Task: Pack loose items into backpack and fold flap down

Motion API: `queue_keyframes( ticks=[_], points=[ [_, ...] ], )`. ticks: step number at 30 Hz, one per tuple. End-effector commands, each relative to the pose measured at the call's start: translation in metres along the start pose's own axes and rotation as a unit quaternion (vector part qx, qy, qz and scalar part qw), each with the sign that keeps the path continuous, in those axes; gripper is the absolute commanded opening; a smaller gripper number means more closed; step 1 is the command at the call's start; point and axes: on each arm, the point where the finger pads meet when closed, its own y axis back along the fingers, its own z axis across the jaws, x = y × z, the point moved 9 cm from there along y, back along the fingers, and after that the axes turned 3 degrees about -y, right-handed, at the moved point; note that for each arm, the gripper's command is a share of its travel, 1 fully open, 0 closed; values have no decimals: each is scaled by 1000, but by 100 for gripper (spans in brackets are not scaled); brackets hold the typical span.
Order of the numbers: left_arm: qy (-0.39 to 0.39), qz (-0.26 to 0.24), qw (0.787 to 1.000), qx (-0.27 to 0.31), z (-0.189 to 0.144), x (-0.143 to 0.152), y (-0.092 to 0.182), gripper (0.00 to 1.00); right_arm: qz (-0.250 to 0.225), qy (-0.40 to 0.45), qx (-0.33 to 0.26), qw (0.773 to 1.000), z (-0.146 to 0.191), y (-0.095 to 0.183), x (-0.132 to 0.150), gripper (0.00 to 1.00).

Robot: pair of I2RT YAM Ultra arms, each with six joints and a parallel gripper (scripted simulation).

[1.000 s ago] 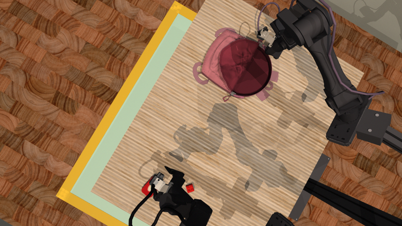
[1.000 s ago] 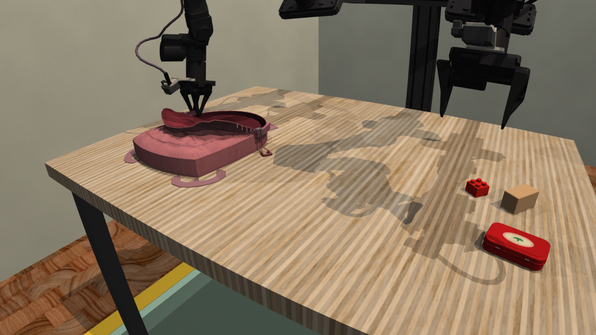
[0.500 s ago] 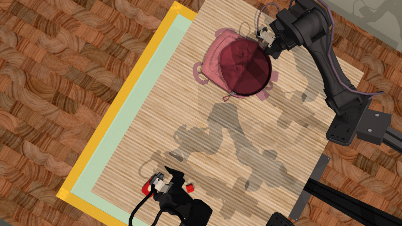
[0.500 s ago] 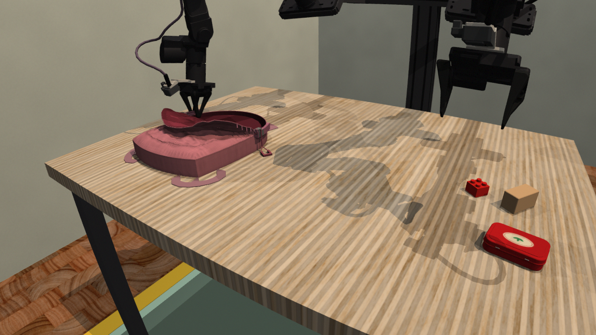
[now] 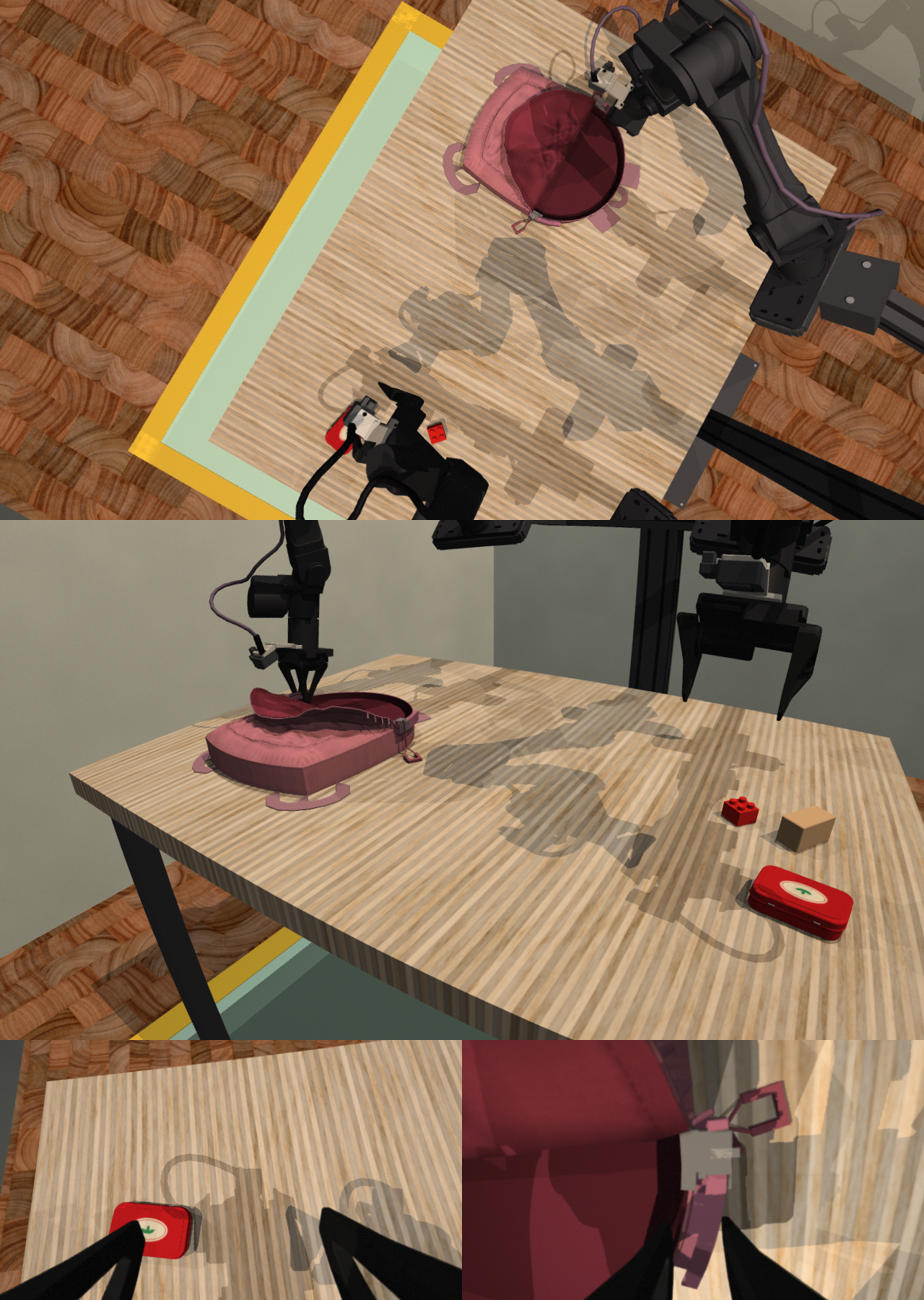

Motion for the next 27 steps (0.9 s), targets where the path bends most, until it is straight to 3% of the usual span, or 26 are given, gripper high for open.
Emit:
queue_keyframes(
  ticks=[1, 8, 9, 27],
  points=[
    [0, -4, 1000, 0, 1, -3, 0, 90, 6, -5, 6, 1000, 1, -2, 10, 26],
    [0, -4, 1000, 0, 1, -3, 0, 90, 6, -5, 7, 1000, 1, -1, 11, 26],
    [0, -4, 1000, 0, 1, -3, 0, 90, 6, -5, 7, 1000, 1, -1, 11, 22],
    [0, -4, 1000, 0, 1, -3, 0, 90, 7, 0, 7, 1000, 2, 0, 16, 14]
  ],
)
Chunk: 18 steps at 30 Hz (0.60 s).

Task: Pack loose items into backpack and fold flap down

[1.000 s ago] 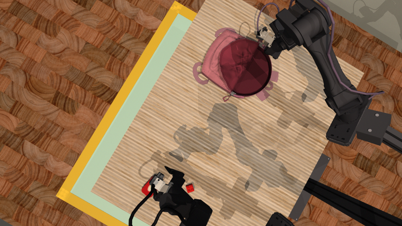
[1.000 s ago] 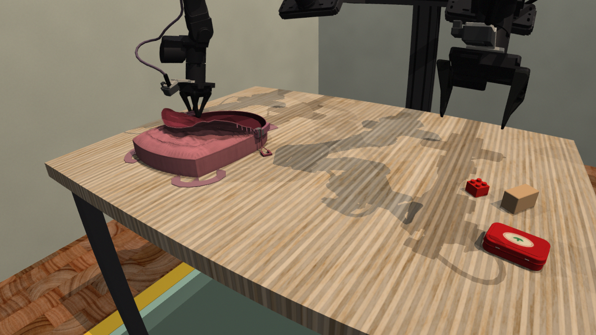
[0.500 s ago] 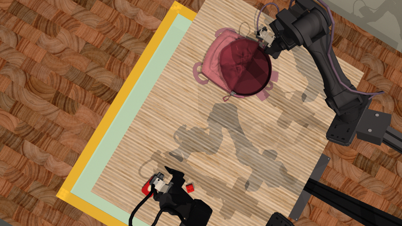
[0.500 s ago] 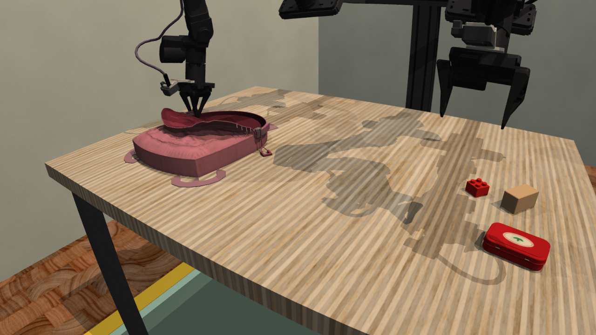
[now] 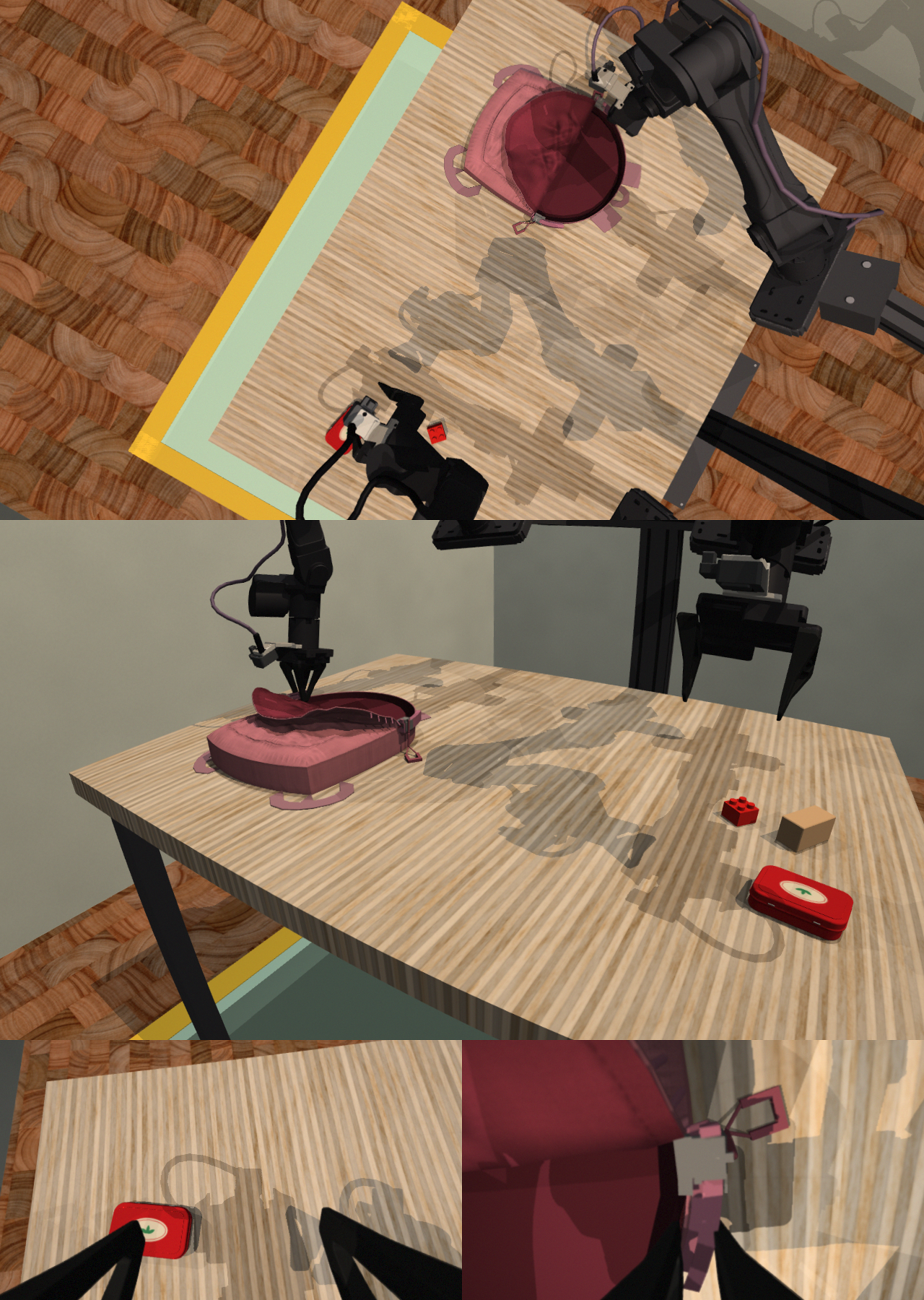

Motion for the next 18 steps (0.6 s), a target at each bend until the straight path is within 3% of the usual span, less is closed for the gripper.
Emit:
queue_keyframes(
  ticks=[1, 18],
  points=[
    [0, -4, 1000, 0, 1, -3, 0, 90, 17, 7, 5, 1000, 1, 0, 17, 14],
    [0, -4, 1000, 0, 1, -3, 0, 90, 16, 11, 1, 1000, 6, -7, 19, 11]
  ],
)
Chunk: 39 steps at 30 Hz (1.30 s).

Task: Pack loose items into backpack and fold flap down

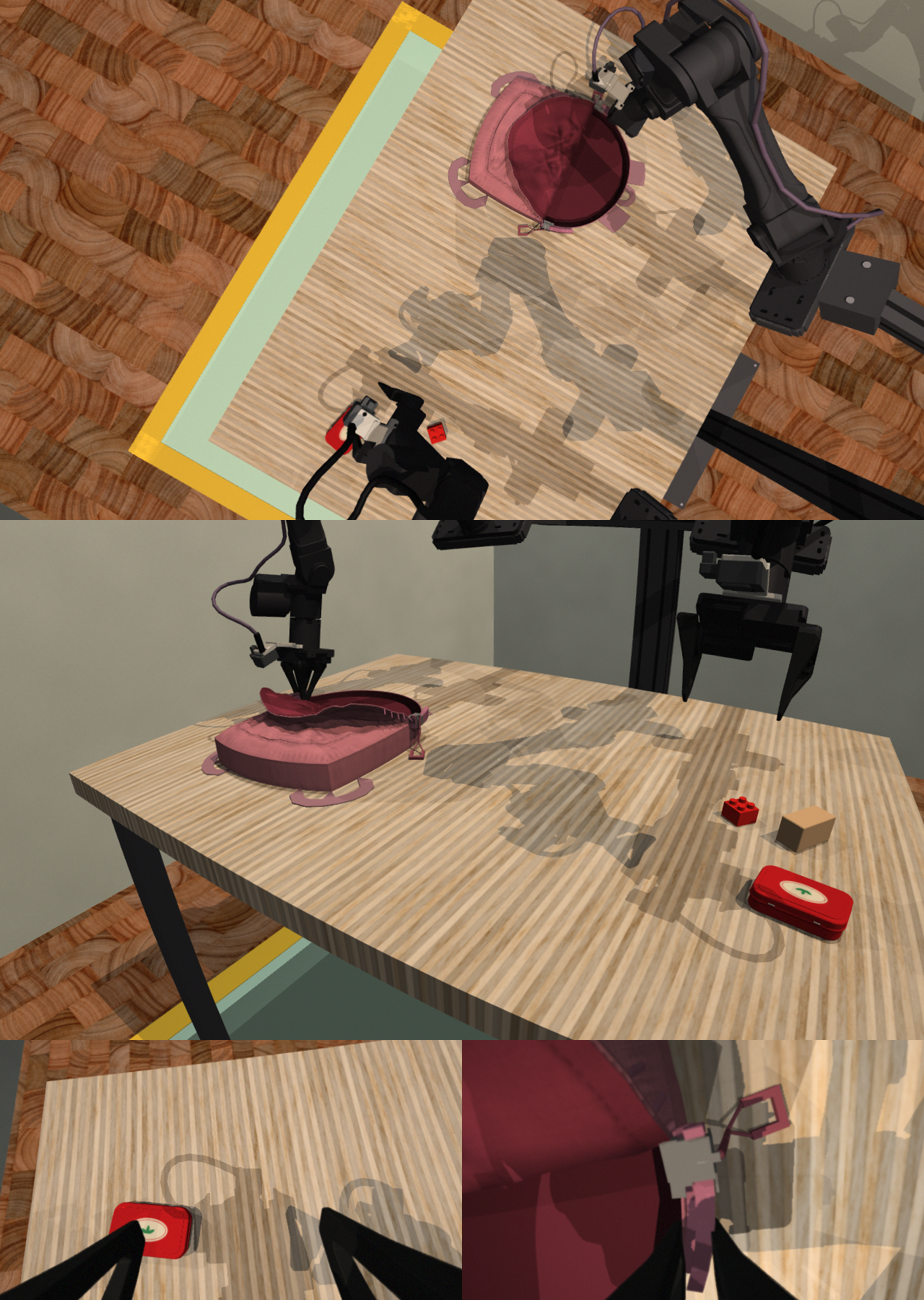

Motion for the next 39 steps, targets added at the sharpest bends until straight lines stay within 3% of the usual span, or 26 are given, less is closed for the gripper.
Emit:
queue_keyframes(
  ticks=[1, 3, 21, 39],
  points=[
    [0, -4, 1000, 0, 1, -3, 0, 90, 15, 20, 2, 1000, 3, -9, 14, 11],
    [0, -4, 1000, 0, 1, -3, 0, 90, 2, 26, 7, 1000, -2, -13, 3, 11],
    [0, -4, 1000, 0, 1, -3, 0, 90, 6, 24, 5, 1000, -1, -34, 9, 11],
    [0, -4, 1000, 0, 1, -3, 0, 90, 20, 17, 1, 1000, 3, -31, 28, 11]
  ],
)
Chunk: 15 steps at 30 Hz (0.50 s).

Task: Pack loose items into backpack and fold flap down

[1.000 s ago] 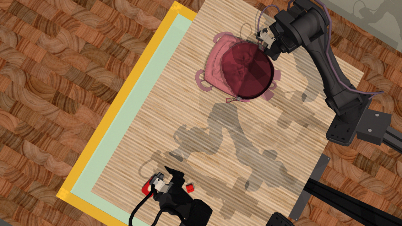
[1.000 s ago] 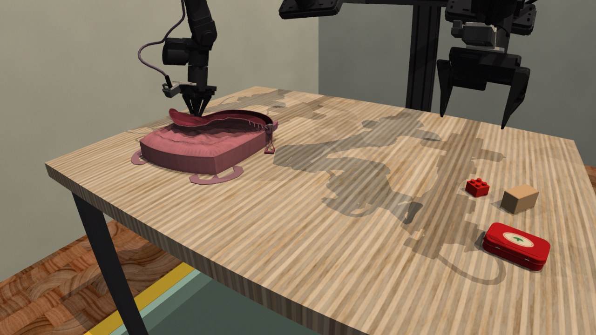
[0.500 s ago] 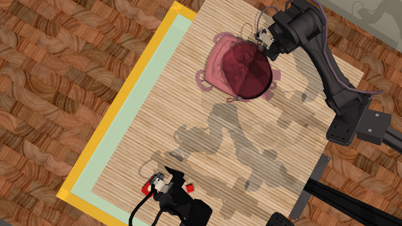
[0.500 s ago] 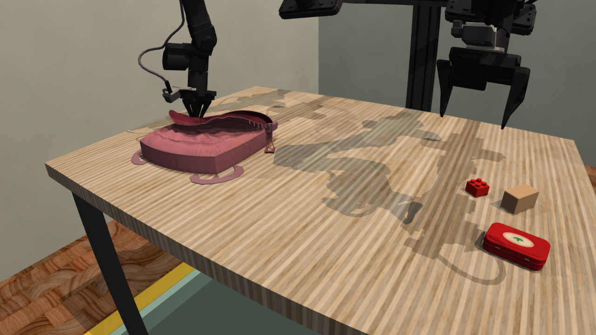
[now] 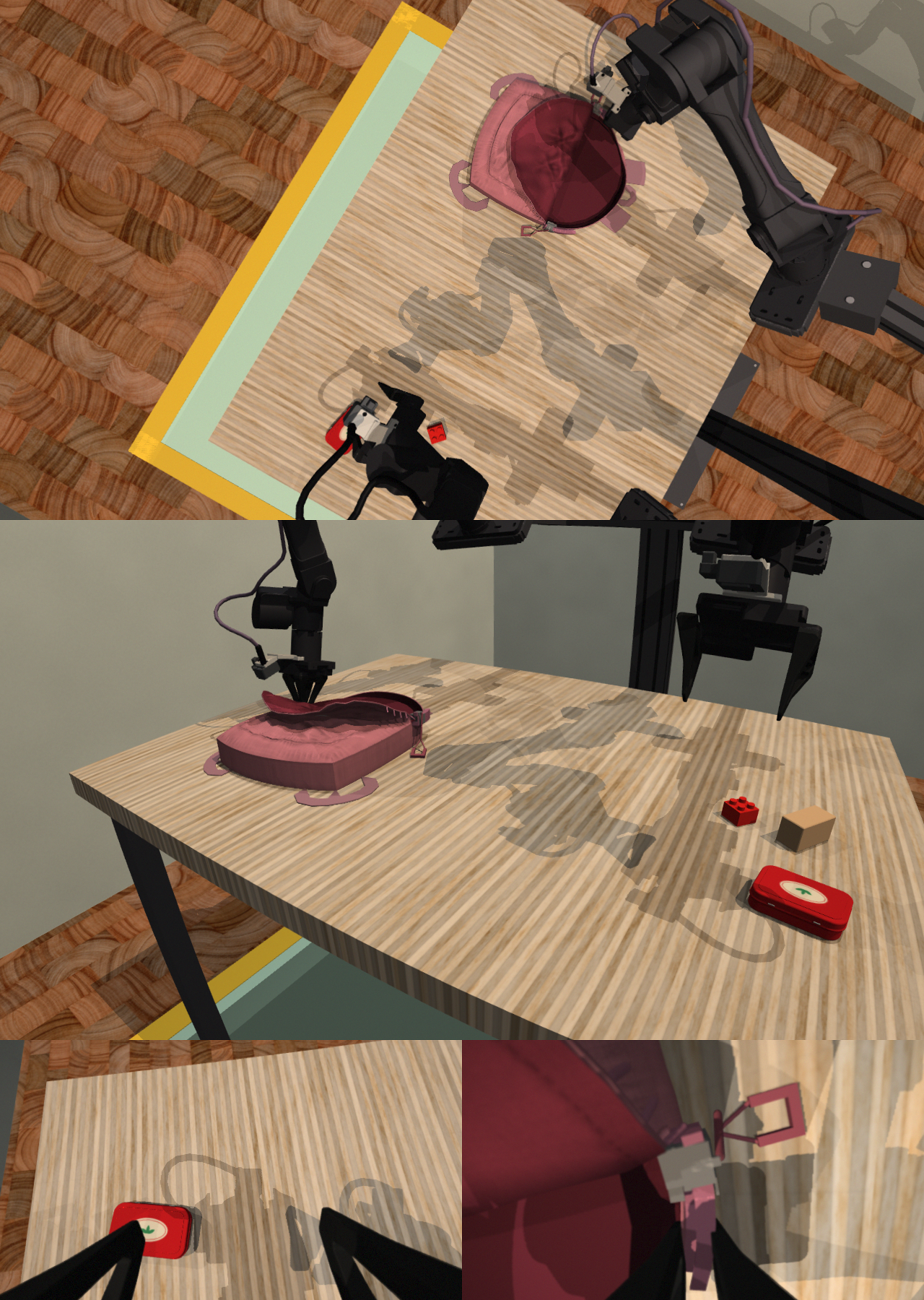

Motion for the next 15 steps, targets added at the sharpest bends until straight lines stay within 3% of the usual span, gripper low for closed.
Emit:
queue_keyframes(
  ticks=[1, 15],
  points=[
    [0, -4, 1000, 0, 1, -3, 0, 90, 27, 24, 5, 999, 3, -8, 23, 11],
    [0, -4, 1000, 0, 1, -3, 0, 90, 27, 23, 7, 999, 1, -7, 24, 11]
  ],
)
